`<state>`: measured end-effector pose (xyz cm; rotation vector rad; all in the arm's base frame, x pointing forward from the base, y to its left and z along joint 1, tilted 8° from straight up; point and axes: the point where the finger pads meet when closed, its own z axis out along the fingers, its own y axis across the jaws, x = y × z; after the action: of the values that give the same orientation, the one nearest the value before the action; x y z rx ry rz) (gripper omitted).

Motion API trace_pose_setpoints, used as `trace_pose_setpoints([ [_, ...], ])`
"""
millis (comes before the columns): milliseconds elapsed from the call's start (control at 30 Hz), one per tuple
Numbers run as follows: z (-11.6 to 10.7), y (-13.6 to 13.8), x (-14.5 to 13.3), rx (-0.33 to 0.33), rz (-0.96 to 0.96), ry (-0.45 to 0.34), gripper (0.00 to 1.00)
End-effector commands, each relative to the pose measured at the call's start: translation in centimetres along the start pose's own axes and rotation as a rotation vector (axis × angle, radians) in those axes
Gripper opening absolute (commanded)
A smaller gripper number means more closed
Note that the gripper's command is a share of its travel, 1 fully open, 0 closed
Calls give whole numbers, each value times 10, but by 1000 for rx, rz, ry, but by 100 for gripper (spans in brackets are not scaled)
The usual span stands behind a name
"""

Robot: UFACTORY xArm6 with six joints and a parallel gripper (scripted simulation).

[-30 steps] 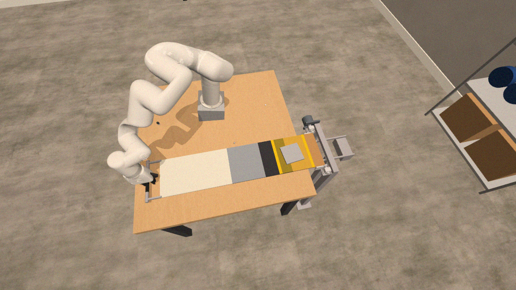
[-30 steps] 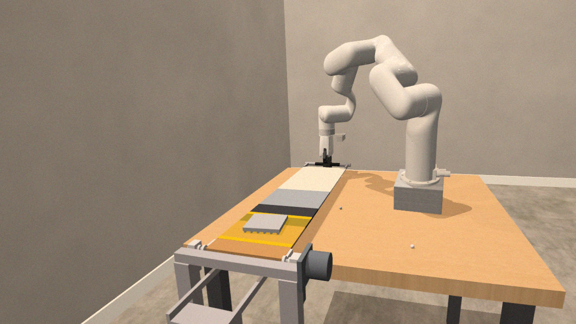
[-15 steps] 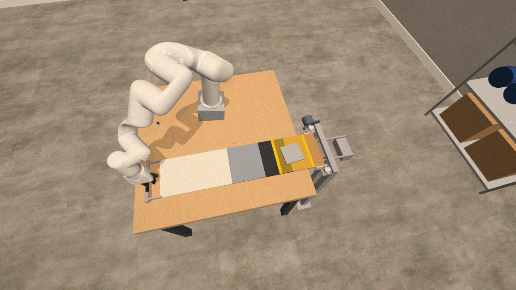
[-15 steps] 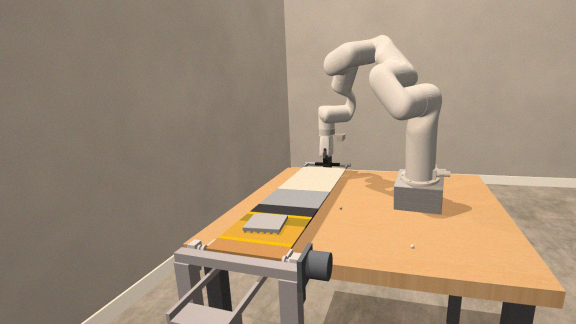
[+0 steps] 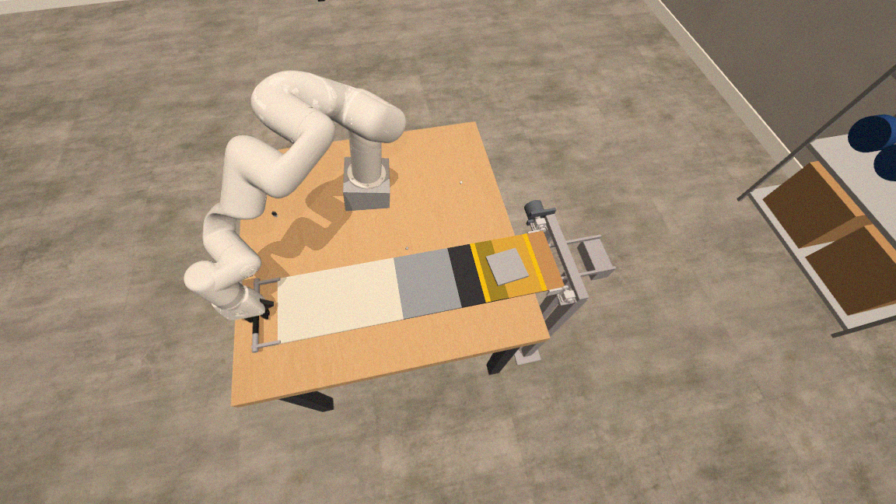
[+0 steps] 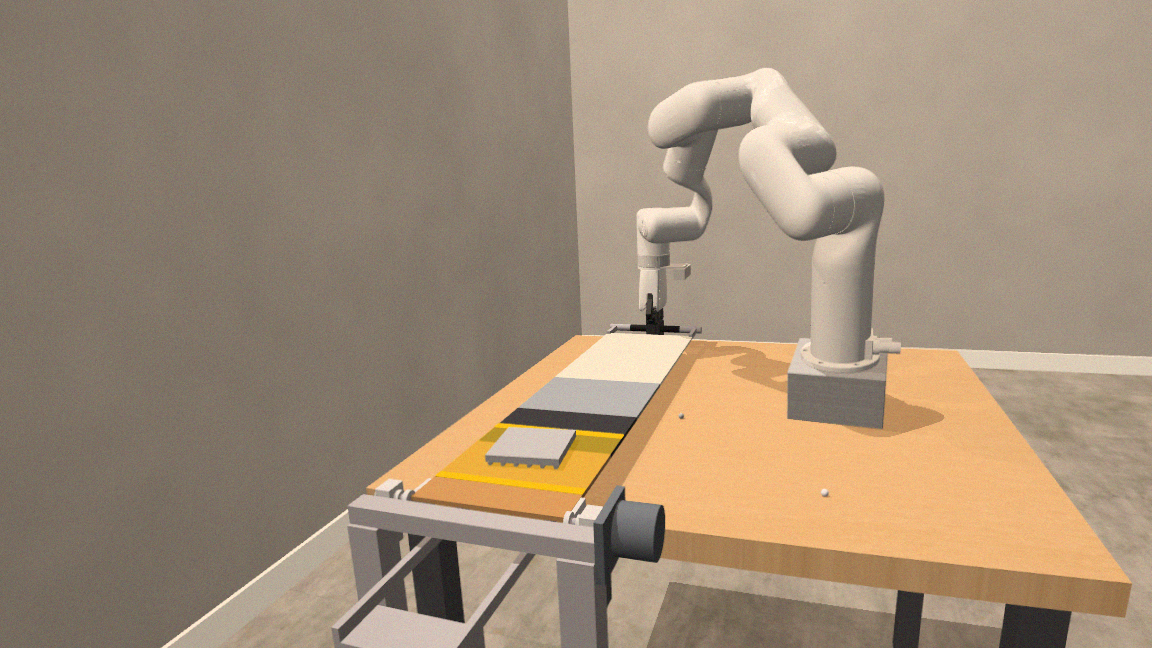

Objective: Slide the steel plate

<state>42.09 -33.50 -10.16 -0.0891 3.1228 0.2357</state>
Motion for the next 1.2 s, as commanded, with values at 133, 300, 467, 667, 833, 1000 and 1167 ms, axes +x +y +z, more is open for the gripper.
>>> trace_pose_setpoints([
  [133, -18, -1, -1, 3, 0, -3, 41],
  [300, -40, -1, -1, 3, 0, -3, 41],
  [467, -65, -1, -1, 3, 0, -3, 41],
  [667, -85, -1, -1, 3, 0, -3, 41],
  [833, -103, -1, -1, 3, 0, -3, 41],
  [1000, -112, -1, -1, 3, 0, -3, 41],
  [1167, -114, -1, -1, 3, 0, -3, 41],
])
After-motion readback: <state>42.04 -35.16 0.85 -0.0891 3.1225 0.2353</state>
